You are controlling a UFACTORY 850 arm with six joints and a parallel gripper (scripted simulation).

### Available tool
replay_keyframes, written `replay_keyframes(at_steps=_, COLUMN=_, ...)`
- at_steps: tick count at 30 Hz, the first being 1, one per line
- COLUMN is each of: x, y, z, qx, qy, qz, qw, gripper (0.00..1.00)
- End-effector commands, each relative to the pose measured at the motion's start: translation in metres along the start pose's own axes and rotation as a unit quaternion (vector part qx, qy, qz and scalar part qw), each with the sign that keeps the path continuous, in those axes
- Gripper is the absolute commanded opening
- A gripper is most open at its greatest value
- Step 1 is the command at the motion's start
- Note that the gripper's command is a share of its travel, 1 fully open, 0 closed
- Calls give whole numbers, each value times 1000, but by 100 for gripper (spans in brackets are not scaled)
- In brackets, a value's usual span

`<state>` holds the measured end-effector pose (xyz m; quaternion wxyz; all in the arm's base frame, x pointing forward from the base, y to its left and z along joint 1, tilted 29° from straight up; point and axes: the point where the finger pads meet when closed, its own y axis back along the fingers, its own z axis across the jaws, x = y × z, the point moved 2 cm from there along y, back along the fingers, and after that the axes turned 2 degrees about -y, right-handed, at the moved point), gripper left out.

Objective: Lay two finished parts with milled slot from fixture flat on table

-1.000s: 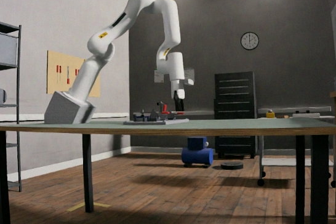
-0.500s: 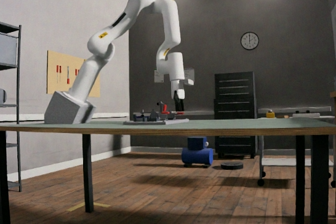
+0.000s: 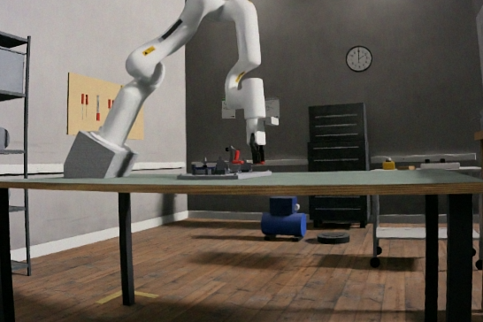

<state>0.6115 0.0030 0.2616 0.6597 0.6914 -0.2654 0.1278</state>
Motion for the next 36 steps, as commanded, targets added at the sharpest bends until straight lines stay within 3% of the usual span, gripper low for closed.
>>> replay_keyframes(at_steps=1, x=0, y=-7, z=0, qx=1, qy=0, qz=13, qw=1000, gripper=48)
replay_keyframes(at_steps=8, x=-1, y=-15, z=0, qx=1, qy=0, qz=13, qw=1000, gripper=48)
replay_keyframes(at_steps=36, x=-1, y=-16, z=0, qx=1, qy=0, qz=13, qw=1000, gripper=48)
